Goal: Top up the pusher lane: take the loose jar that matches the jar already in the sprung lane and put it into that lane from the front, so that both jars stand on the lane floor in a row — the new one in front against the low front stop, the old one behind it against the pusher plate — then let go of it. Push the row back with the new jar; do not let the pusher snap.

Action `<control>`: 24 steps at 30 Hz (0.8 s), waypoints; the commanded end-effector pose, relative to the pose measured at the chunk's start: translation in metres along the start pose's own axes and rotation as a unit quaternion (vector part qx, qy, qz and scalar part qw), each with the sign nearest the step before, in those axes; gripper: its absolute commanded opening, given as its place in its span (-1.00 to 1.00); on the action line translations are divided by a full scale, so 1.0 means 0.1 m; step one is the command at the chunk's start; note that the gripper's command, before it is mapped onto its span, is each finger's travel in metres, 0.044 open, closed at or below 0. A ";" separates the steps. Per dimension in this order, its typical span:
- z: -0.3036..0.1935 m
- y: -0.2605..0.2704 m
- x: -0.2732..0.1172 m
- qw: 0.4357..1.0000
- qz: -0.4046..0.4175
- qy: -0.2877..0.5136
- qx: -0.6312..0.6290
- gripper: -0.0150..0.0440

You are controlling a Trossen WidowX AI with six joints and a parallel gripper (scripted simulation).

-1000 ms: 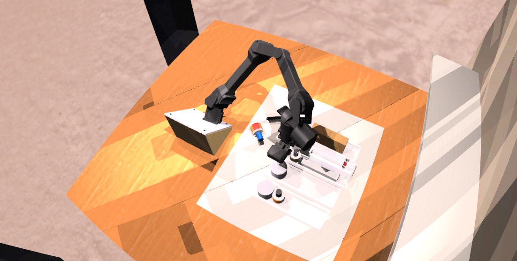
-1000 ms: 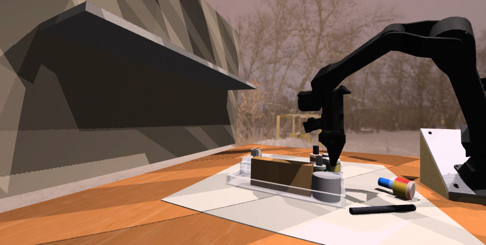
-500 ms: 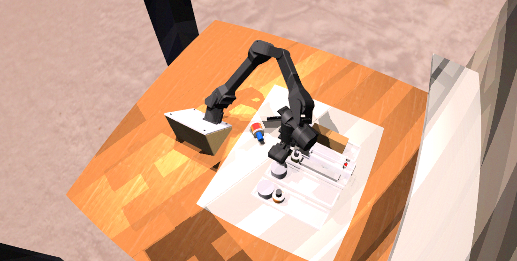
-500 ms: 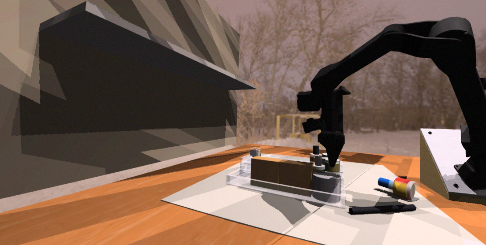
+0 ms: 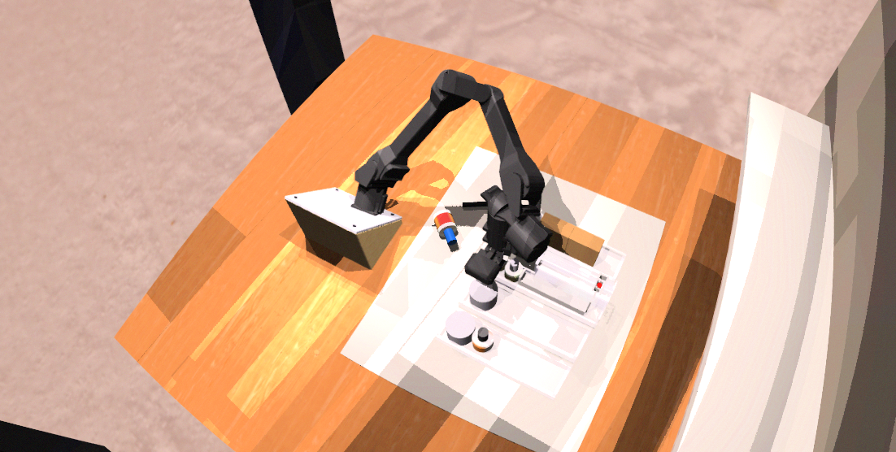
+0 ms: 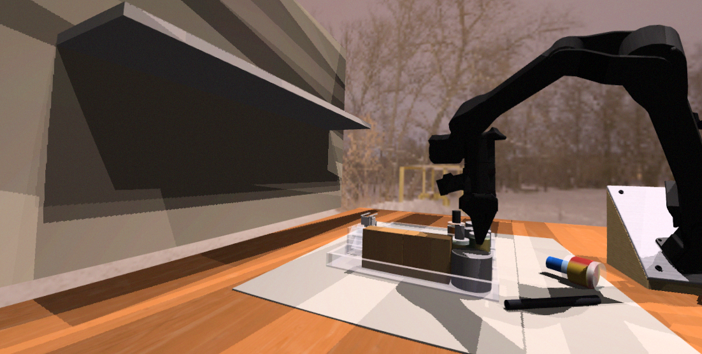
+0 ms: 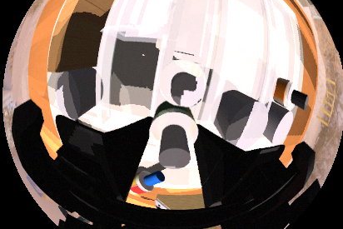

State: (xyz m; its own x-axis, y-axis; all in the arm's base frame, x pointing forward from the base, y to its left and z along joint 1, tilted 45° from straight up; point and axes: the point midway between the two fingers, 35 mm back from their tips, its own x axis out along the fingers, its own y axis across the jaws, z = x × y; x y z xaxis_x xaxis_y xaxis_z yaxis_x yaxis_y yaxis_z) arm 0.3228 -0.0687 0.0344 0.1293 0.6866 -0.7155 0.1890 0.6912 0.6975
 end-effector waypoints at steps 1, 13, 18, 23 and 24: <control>0.03 0.01 0.02 1.000 0.003 -0.007 -0.002 -0.49; 0.02 0.00 0.06 1.000 0.003 -0.007 -0.002 -0.49; 0.02 0.00 0.08 1.000 0.003 -0.007 -0.002 -0.49; 0.02 0.00 0.10 1.000 0.003 -0.007 -0.002 -0.49; 0.02 0.00 0.10 1.000 0.003 -0.007 -0.002 -0.49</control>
State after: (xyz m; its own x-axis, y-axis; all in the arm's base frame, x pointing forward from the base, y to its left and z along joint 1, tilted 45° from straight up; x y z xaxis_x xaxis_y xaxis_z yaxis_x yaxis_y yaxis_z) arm 0.3233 -0.0626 0.0278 0.1317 0.6873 -0.7144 0.1873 0.6904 0.6988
